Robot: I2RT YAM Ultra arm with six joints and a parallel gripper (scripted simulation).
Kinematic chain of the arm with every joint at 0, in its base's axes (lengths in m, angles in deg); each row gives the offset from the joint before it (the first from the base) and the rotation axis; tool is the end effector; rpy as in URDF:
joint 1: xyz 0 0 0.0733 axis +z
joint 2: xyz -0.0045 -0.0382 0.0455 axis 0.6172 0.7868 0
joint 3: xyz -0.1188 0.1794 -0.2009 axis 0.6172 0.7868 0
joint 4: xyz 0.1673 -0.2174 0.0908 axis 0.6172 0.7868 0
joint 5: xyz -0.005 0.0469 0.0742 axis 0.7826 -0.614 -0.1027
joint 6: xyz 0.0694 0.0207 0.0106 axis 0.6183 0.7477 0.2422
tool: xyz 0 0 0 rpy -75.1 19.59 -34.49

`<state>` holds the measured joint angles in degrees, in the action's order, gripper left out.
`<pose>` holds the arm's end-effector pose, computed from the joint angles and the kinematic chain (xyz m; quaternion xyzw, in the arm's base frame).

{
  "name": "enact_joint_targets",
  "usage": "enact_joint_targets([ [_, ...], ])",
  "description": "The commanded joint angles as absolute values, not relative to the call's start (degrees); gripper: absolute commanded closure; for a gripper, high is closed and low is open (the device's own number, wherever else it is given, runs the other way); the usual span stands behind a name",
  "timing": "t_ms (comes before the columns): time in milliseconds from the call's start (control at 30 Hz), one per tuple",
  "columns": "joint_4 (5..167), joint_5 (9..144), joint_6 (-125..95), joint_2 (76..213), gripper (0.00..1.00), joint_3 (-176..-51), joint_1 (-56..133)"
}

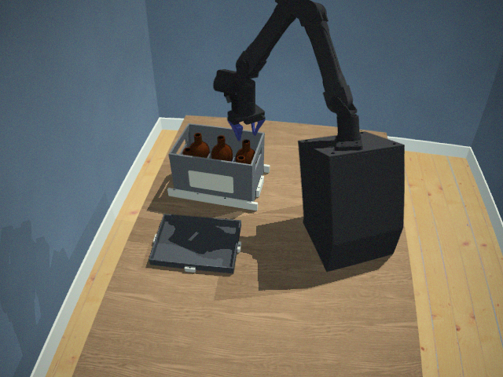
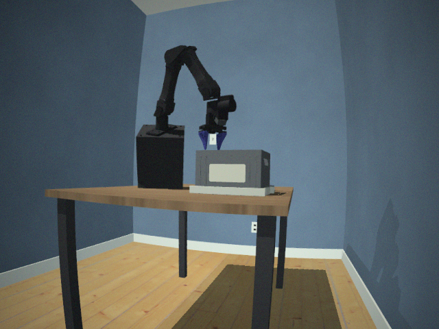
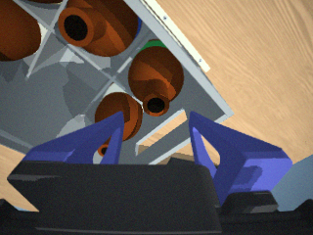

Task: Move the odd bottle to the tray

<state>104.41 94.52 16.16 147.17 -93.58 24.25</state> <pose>0.3344 -0.1015 0.1151 0.3883 0.8969 -0.1387 0.1598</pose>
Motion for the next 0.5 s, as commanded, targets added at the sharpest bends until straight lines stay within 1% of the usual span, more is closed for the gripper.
enact_joint_targets([
  [0, 104.53, 94.57, 15.73, 147.49, 0.39, -95.45, 24.16],
  [467, 104.82, 94.57, 15.74, 146.95, 0.39, -95.60, 24.08],
])
